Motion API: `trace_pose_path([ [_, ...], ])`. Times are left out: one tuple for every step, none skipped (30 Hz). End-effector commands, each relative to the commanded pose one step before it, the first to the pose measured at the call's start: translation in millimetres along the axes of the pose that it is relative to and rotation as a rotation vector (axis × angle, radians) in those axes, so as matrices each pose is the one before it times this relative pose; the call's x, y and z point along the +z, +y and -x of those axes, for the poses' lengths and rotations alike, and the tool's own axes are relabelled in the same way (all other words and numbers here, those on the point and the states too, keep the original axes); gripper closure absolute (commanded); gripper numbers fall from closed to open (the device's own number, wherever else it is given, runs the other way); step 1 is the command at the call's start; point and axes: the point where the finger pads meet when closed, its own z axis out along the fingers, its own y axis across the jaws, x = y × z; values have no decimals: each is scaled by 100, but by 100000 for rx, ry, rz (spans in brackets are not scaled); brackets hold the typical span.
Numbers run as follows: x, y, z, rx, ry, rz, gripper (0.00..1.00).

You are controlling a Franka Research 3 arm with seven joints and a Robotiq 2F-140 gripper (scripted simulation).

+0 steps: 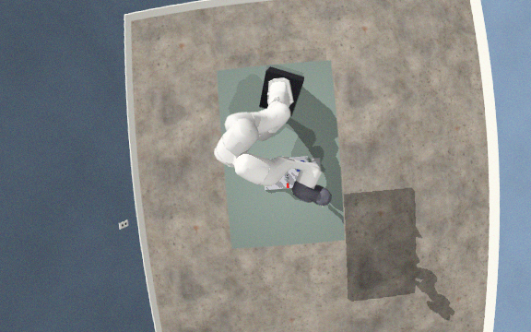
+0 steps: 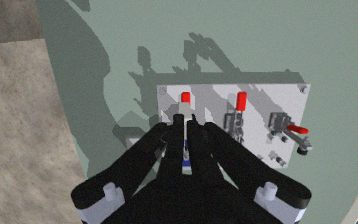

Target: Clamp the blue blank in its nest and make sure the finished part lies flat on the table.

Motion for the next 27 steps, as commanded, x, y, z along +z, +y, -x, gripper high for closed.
trace_pose_path([
  [-678, 343, 284, -1256, -1071, 1130, 100],
  [-168, 0, 0, 0, 0, 0, 100],
  [-136, 0, 0, 0, 0, 0, 100],
  [-104, 0, 0, 0, 0, 0, 100],
  [-74, 0, 0, 0, 0, 0, 100],
  [-48, 0, 0, 0, 0, 0, 100],
  [-26, 0, 0, 0, 0, 0, 100],
  [-10, 0, 0, 0, 0, 0, 100],
  [-2, 0, 0, 0, 0, 0, 100],
  [0, 0, 0, 0, 0, 0, 0],
  [0, 0, 0, 0, 0, 0, 0],
  [0, 0, 0, 0, 0, 0, 0],
  [0, 0, 0, 0, 0, 0, 0],
  [0, 0, 0, 0, 0, 0, 0],
  [0, 0, 0, 0, 0, 0, 0],
  [0, 0, 0, 0, 0, 0, 0],
  [0, 0, 0, 0, 0, 0, 0],
  [0, 0, 0, 0, 0, 0, 0],
  [0, 0, 0, 0, 0, 0, 0],
  [0, 0, 0, 0, 0, 0, 0],
  [0, 0, 0, 0, 0, 0, 0],
  [0, 0, 0, 0, 0, 0, 0],
  [0, 0, 0, 0, 0, 0, 0],
  [0, 0, 0, 0, 0, 0, 0],
  [0, 0, 0, 0, 0, 0, 0],
  [0, 0, 0, 0, 0, 0, 0],
  [0, 0, 0, 0, 0, 0, 0],
])
